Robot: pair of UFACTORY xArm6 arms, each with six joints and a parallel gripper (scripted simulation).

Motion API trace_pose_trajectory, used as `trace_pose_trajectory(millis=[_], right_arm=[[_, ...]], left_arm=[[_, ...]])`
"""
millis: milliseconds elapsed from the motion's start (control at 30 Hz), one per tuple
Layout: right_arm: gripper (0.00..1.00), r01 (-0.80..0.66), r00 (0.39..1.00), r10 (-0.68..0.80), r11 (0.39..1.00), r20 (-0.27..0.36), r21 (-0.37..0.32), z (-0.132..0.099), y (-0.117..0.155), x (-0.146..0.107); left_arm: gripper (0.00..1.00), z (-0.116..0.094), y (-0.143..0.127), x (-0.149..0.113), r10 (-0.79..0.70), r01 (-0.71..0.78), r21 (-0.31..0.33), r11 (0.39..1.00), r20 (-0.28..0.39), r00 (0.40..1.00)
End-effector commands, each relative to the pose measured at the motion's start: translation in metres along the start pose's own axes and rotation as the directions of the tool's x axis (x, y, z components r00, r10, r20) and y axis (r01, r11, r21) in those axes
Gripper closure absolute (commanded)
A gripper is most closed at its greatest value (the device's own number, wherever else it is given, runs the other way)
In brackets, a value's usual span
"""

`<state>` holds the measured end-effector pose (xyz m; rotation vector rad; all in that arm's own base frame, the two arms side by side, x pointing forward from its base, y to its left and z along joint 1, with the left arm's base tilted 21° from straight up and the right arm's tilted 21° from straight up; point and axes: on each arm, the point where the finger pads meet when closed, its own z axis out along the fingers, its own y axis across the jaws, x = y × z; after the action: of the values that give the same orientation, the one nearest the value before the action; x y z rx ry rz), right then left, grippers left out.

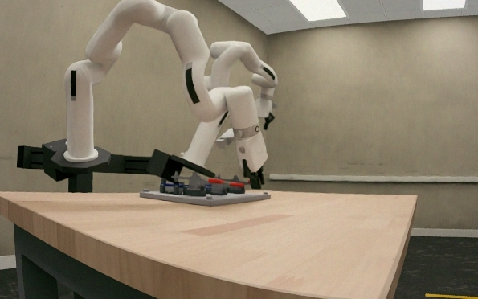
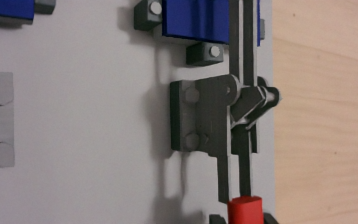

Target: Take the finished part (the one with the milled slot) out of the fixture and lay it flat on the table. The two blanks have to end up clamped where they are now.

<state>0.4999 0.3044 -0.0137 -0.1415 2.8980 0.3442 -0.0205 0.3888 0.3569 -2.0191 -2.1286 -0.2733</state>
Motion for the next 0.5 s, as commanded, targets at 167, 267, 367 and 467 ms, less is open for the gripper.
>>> trace_pose_trajectory(millis=[167,267,367,467], right_arm=[[1.00,0.002,1.000,-0.002,1.000,0.004,-0.003,-0.0023,0.0031,-0.0013],[1.00,0.002,1.000,-0.002,1.000,0.004,-0.003,-0.0027,0.0033,-0.0011],[1.00,0.002,1.000,-0.002,1.000,0.004,-0.003,-0.0030,0.0035,-0.0010],[1.00,0.002,1.000,-0.002,1.000,0.004,-0.003,-0.0032,0.0036,-0.0009]], left_arm=[[0.00,-0.0014,-0.0001,0.0008,0.000,0.000,0.000,1.000,-0.004,1.000],[0.00,-0.0014,-0.0001,0.0008,0.000,0.000,0.000,1.000,-0.004,1.000],[0.00,-0.0014,-0.0001,0.0008,0.000,0.000,0.000,1.000,-0.004,1.000],[0.00,-0.0014,-0.0001,0.0008,0.000,0.000,0.000,1.000,-0.004,1.000]])
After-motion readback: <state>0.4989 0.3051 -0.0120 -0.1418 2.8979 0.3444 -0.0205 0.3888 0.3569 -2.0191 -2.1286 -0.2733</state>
